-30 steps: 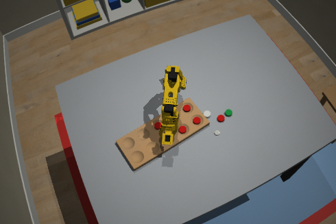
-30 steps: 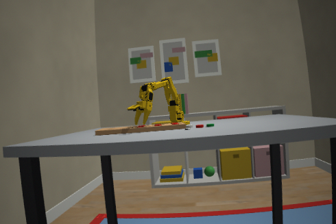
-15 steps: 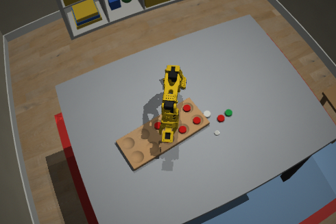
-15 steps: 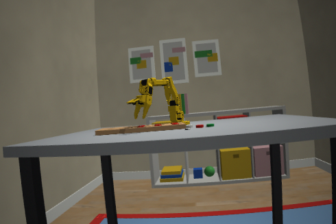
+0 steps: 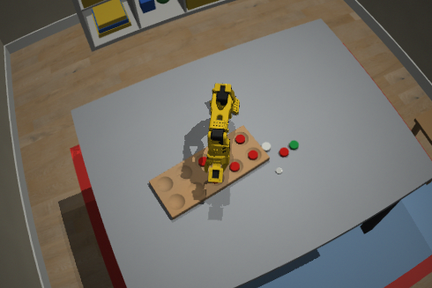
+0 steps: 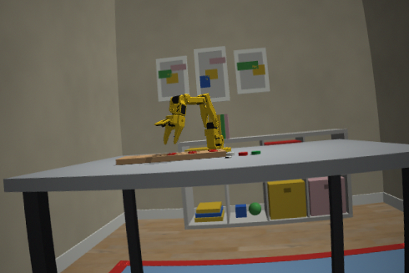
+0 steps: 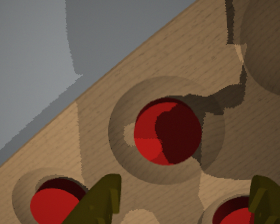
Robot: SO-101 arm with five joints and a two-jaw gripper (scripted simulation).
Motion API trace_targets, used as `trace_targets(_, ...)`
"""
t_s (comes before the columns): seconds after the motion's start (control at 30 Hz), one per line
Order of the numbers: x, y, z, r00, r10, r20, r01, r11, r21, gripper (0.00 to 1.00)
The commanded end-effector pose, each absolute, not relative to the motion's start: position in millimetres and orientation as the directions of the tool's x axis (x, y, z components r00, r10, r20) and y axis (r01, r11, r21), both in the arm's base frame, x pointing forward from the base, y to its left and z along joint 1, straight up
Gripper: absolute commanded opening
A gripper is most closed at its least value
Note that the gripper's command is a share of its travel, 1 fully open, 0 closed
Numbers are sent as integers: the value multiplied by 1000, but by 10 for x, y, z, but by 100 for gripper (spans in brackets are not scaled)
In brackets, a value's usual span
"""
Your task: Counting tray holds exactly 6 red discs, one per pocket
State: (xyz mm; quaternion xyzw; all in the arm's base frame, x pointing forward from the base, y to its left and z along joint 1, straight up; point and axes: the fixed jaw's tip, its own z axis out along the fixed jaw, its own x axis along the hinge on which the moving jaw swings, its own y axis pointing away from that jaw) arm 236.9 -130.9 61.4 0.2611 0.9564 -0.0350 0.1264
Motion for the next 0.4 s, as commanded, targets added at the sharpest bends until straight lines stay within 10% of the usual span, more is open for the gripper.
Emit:
trace_targets(0.0,2457,-1346,848,-806,472,-358,506,863,0,27)
trace_targets(0.37,2483,-1361,998,-785,460,-416,506,863,1,27)
